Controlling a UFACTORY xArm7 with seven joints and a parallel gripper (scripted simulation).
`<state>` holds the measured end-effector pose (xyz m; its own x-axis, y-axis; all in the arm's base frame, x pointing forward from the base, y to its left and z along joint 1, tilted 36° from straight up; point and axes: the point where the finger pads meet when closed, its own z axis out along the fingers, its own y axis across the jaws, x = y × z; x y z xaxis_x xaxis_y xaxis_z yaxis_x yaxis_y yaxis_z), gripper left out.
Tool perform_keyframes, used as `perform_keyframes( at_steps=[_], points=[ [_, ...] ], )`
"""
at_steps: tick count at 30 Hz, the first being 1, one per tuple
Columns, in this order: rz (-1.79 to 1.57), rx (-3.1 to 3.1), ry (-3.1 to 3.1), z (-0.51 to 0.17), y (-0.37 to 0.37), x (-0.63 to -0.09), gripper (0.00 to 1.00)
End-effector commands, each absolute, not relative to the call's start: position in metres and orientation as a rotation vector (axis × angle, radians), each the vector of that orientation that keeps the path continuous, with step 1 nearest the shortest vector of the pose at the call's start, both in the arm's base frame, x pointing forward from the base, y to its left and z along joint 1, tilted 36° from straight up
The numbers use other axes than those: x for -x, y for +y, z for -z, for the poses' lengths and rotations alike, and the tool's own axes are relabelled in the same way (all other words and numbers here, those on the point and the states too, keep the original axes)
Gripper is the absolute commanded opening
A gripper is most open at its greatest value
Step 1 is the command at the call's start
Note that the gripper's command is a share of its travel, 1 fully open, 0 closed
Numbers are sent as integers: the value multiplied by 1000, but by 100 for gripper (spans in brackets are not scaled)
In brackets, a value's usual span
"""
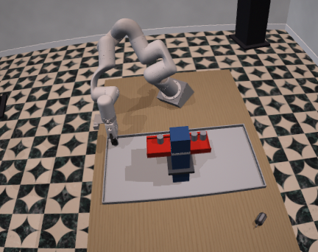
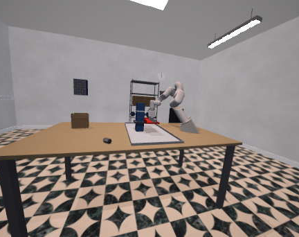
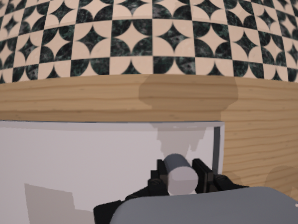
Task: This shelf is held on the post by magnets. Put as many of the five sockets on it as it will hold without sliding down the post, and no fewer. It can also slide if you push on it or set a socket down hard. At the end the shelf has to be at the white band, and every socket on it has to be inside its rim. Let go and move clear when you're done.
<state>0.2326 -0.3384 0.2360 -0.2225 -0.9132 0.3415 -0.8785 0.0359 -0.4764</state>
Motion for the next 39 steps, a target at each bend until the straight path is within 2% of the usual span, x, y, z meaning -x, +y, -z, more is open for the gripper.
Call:
perform_keyframes(
  at_steps=[1, 39],
  points=[
    [951, 1922, 2219, -236, -340, -233, 0],
    [951, 1922, 2219, -230, -342, -237, 0]
  ],
)
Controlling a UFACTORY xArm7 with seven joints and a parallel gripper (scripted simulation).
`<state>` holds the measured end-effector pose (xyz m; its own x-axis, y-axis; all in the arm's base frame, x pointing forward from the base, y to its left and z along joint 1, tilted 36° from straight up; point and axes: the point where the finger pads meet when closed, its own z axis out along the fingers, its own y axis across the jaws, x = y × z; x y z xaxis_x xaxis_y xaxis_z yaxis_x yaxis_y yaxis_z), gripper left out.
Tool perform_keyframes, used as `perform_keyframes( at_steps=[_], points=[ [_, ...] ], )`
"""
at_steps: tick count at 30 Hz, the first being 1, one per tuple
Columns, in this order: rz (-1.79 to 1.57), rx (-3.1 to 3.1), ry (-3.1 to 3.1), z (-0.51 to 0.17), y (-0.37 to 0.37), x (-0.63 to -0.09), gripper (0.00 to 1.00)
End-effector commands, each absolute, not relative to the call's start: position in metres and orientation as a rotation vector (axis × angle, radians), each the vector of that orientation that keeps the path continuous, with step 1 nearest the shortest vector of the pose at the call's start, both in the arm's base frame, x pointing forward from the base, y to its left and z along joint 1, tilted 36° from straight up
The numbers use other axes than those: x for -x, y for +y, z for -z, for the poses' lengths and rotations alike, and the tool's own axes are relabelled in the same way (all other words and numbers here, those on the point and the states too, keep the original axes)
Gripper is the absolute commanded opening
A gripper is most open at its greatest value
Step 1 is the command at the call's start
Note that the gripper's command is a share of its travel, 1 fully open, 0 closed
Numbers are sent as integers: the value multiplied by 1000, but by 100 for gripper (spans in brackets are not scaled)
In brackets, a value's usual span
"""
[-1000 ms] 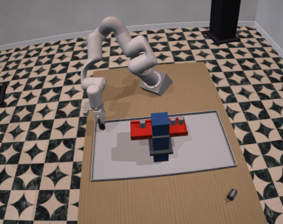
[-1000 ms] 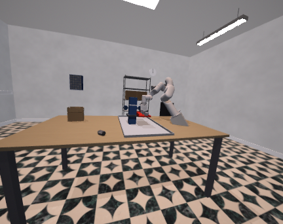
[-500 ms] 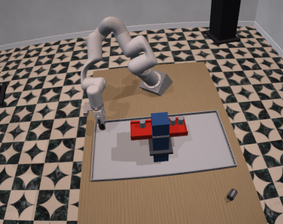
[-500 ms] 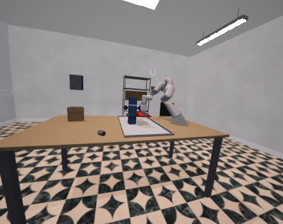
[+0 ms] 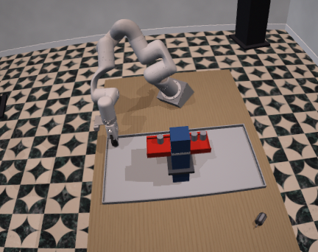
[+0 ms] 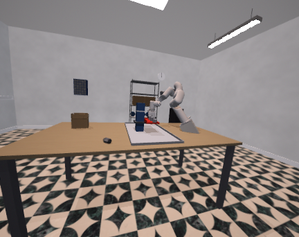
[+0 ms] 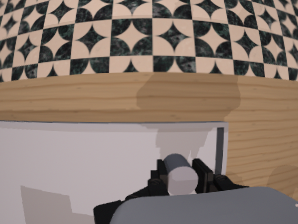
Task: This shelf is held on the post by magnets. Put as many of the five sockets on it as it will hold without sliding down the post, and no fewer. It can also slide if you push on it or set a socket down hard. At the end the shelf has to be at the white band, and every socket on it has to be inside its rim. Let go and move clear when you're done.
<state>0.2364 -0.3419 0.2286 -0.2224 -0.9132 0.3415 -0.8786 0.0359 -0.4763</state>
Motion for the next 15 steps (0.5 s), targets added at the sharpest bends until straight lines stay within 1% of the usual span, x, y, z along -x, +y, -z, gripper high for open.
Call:
perform_keyframes(
  at_steps=[1, 15],
  points=[
    [951, 1922, 2219, -230, -342, -237, 0],
    [951, 1922, 2219, -227, -344, -238, 0]
  ],
)
